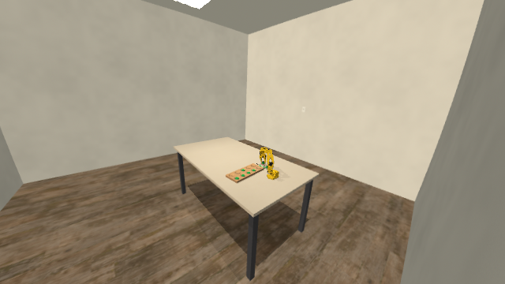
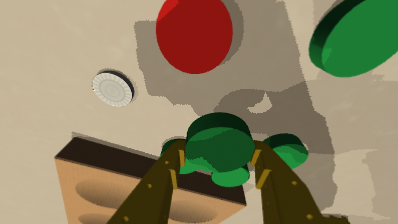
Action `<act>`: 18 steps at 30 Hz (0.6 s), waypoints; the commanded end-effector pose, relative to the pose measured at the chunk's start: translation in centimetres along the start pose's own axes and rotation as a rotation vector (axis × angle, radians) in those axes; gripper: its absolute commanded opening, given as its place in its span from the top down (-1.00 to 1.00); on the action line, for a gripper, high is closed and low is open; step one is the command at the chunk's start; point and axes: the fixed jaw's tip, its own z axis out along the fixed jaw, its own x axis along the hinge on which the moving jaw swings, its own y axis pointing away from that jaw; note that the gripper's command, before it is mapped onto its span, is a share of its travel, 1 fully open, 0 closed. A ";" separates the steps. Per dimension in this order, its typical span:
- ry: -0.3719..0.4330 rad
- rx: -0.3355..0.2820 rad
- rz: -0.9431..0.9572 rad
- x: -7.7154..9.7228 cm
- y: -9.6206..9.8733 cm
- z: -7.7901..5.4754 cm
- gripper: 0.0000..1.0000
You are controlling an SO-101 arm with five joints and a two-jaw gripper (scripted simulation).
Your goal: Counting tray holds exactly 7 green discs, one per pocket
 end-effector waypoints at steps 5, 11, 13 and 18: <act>-0.074 -0.053 0.000 -0.8 0.4 -2.5 1.00; -0.074 -0.053 0.000 -0.8 0.4 -2.5 1.00; -0.074 -0.053 0.000 -0.8 0.4 -2.5 1.00; -0.075 -0.054 -0.006 -0.9 0.4 -2.7 1.00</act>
